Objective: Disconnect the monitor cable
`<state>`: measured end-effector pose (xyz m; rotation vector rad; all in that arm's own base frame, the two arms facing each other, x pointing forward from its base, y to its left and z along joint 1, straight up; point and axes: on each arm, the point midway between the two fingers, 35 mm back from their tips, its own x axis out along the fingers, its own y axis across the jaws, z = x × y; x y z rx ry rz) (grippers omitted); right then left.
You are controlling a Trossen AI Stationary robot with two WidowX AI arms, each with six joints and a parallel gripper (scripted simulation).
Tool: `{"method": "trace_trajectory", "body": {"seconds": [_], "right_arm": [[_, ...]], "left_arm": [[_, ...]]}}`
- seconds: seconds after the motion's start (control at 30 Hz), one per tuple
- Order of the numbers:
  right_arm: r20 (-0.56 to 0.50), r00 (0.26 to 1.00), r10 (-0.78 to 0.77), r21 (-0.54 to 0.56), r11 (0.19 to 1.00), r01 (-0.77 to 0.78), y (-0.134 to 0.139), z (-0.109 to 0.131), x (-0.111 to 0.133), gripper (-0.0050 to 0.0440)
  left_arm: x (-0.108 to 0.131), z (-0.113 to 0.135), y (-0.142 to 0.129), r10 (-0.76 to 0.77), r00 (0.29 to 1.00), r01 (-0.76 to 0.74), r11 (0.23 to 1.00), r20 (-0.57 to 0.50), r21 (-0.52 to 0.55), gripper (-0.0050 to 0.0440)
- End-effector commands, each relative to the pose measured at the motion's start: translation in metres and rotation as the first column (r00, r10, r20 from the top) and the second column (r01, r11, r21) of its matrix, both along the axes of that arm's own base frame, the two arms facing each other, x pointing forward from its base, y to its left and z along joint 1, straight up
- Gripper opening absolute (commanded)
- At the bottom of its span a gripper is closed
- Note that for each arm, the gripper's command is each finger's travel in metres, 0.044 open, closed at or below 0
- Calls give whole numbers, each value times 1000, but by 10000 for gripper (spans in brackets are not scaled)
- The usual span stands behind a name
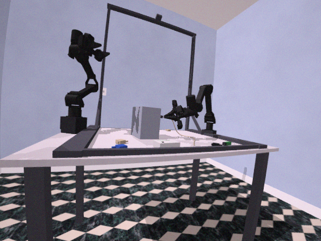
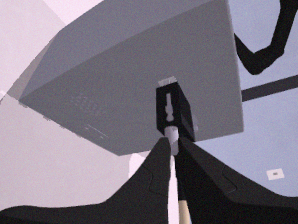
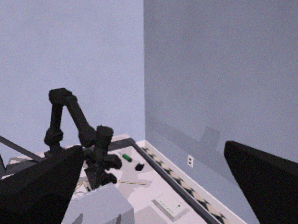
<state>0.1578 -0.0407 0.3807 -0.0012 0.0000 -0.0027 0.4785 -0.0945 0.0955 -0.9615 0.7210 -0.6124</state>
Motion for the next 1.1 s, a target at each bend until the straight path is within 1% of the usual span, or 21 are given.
{"method": "trace_trajectory", "body": {"seconds": [0.0,0.1,0.2,0.33,0.43,0.63,0.73,0.83,0.97,1.07], "right_arm": [[1,1000,3,-4,1000,-3,1,3,0,440],[1,1000,3,-4,1000,-3,1,3,0,440],[1,1000,3,-4,1000,-3,1,3,0,440],[1,1000,3,-4,1000,-3,1,3,0,440],[1,1000,3,-4,1000,-3,1,3,0,440],[1,1000,3,-4,1000,-3,1,3,0,440],[1,1000,3,-4,1000,-3,1,3,0,440],[1,1000,3,-4,1000,-3,1,3,0,440],[1,1000,3,-4,1000,-3,1,3,0,440],[1,1000,3,-4,1000,-3,1,3,0,440]], "left_arm": [[3,10,1,2,1000,-2,999,14,-39,0],[3,10,1,2,1000,-2,999,10,-50,0],[3,8,1,1,1000,-1,994,-8,-105,0],[3,8,1,0,1000,-2,993,-12,-116,0],[3,7,2,0,1000,-5,985,-30,-172,0],[3,7,2,-1,999,-5,983,-33,-182,0],[3,5,2,-5,999,-8,972,-51,-236,0],[3,5,2,-5,999,-8,969,-54,-245,0],[3,4,2,-11,997,-12,953,-73,-302,0],[3,4,2,-11,997,-13,951,-76,-308,0]]}}
